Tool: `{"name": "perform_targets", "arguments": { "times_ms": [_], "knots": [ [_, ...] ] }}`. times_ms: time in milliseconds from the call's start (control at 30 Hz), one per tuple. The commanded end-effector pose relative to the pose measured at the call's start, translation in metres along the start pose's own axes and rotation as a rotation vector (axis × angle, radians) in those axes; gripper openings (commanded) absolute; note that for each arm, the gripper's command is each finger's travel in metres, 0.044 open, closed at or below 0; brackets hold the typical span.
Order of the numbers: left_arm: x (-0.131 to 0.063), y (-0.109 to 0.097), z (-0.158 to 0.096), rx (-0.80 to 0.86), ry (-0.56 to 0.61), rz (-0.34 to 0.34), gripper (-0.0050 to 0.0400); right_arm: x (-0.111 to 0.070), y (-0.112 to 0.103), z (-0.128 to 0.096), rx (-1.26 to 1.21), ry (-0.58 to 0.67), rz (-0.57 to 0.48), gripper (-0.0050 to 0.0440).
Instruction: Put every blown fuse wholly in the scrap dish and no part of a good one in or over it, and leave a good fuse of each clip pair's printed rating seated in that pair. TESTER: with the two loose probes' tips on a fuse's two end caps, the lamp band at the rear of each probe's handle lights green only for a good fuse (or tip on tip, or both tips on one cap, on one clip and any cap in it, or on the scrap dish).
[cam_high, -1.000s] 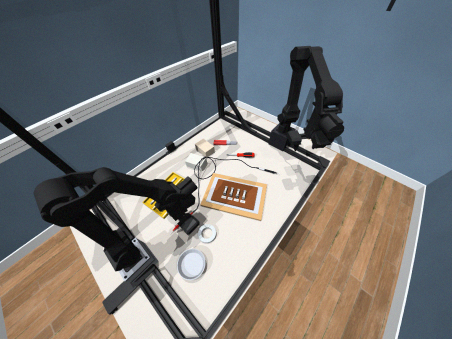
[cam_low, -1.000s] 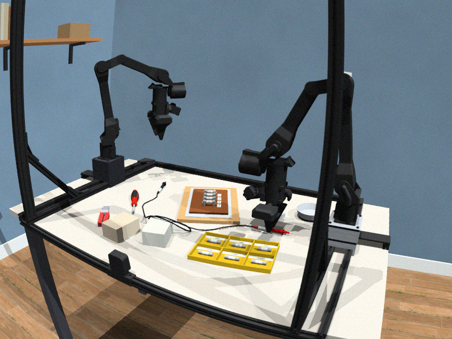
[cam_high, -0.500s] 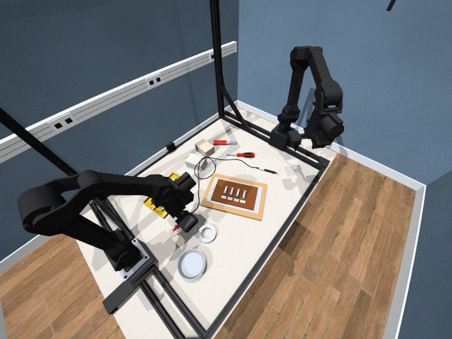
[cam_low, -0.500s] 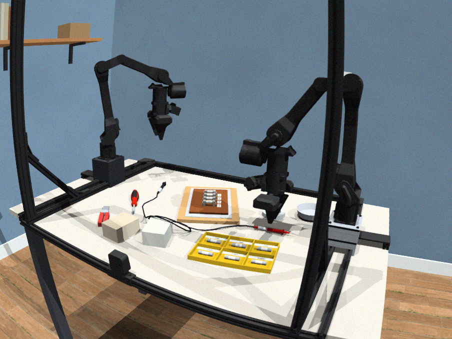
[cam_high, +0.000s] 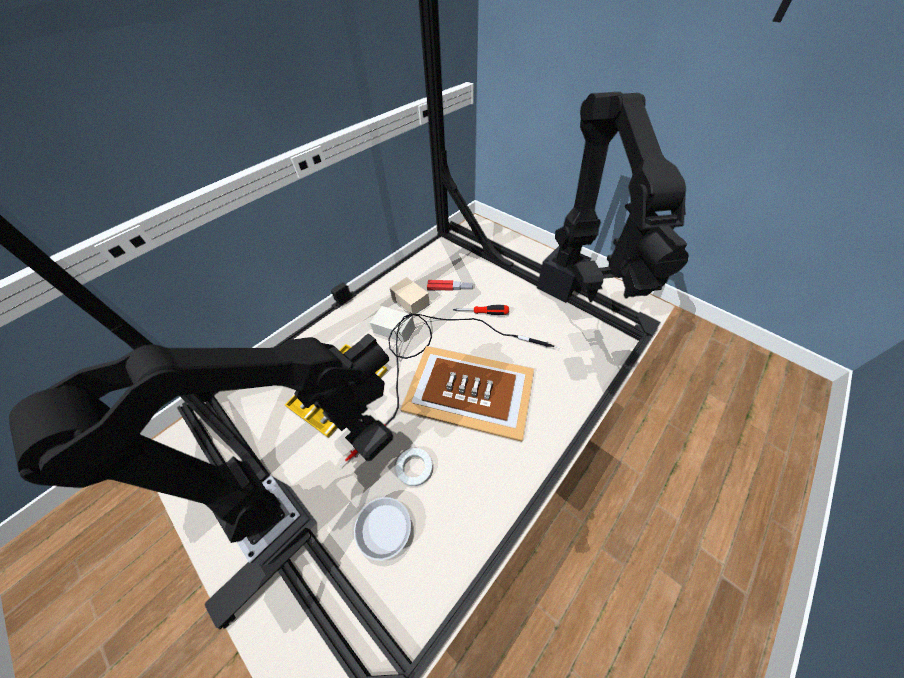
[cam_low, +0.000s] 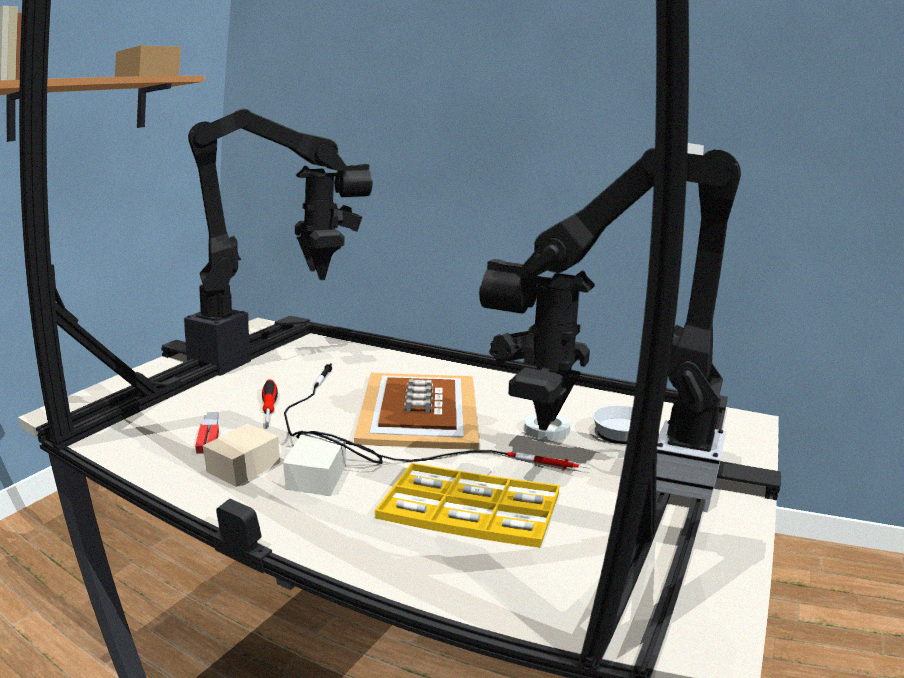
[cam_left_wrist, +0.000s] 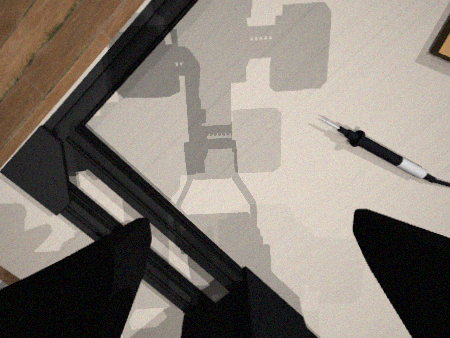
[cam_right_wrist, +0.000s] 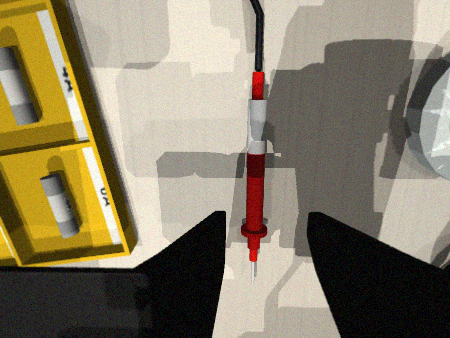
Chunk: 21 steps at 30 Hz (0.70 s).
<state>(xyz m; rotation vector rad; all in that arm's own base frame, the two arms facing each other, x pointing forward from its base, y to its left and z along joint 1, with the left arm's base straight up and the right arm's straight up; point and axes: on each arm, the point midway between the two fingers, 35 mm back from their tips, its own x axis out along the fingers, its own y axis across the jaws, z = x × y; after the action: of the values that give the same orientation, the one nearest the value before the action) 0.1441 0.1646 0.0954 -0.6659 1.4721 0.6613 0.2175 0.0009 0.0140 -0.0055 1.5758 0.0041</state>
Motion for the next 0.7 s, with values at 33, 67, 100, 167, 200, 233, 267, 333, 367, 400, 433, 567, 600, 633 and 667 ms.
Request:
{"name": "perform_targets", "arguments": {
  "times_ms": [33, 67, 100, 167, 200, 233, 267, 333, 367, 400, 433, 567, 600, 633, 667],
  "knots": [
    [-0.0055, 0.0007, 0.0034, -0.006, -0.022, 0.001, 0.04, -0.0054, -0.0002, 0.0044, 0.003, -0.021, 0.001, 0.0154],
    [-0.0055, 0.0007, 0.0034, -0.006, -0.022, 0.001, 0.04, -0.0054, -0.0002, 0.0044, 0.003, -0.021, 0.001, 0.0154],
    [-0.0055, 0.0007, 0.0034, -0.006, -0.022, 0.001, 0.04, -0.0053, -0.0002, 0.0044, 0.003, -0.021, 0.001, 0.0154],
    [-0.0055, 0.0007, 0.0034, -0.006, -0.022, 0.001, 0.04, -0.0053, -0.0002, 0.0044, 0.003, -0.021, 0.001, 0.0154],
    [-0.0055, 0.0007, 0.0034, -0.006, -0.022, 0.001, 0.04, -0.0053, -0.0002, 0.0044, 0.003, -0.021, 0.001, 0.0154],
    [-0.0055, 0.0007, 0.0034, -0.006, -0.022, 0.001, 0.04, -0.0053, -0.0002, 0.0044, 0.003, -0.021, 0.001, 0.0154],
    [-0.0055, 0.0007, 0.0034, -0.006, -0.022, 0.001, 0.04, -0.0053, -0.0002, 0.0044, 0.003, -0.021, 0.001, 0.0154],
    [-0.0055, 0.0007, 0.0034, -0.006, -0.022, 0.001, 0.04, -0.0053, -0.0002, 0.0044, 0.003, -0.021, 0.001, 0.0154],
    [-0.0055, 0.0007, 0.0034, -0.006, -0.022, 0.001, 0.04, -0.0053, -0.0002, 0.0044, 0.003, -0.021, 0.001, 0.0154],
    [-0.0055, 0.0007, 0.0034, -0.006, -0.022, 0.001, 0.04, -0.0053, -0.0002, 0.0044, 0.003, -0.021, 0.001, 0.0154],
    [-0.0055, 0.0007, 0.0034, -0.006, -0.022, 0.001, 0.04, -0.0053, -0.0002, 0.0044, 0.003, -0.021, 0.001, 0.0154],
    [-0.0038, -0.0027, 0.0019, 0.042, -0.026, 0.002, 0.0154, -0.0053, -0.0002, 0.0044, 0.003, -0.021, 0.001, 0.0154],
    [-0.0038, -0.0027, 0.0019, 0.042, -0.026, 0.002, 0.0154, -0.0053, -0.0002, 0.0044, 0.003, -0.021, 0.001, 0.0154],
    [-0.0038, -0.0027, 0.0019, 0.042, -0.026, 0.002, 0.0154, -0.0053, -0.0002, 0.0044, 0.003, -0.021, 0.001, 0.0154],
    [-0.0018, -0.004, 0.0002, 0.062, -0.021, 0.002, 0.0154, -0.0053, -0.0002, 0.0044, 0.003, -0.021, 0.001, 0.0154]
  ]
}}
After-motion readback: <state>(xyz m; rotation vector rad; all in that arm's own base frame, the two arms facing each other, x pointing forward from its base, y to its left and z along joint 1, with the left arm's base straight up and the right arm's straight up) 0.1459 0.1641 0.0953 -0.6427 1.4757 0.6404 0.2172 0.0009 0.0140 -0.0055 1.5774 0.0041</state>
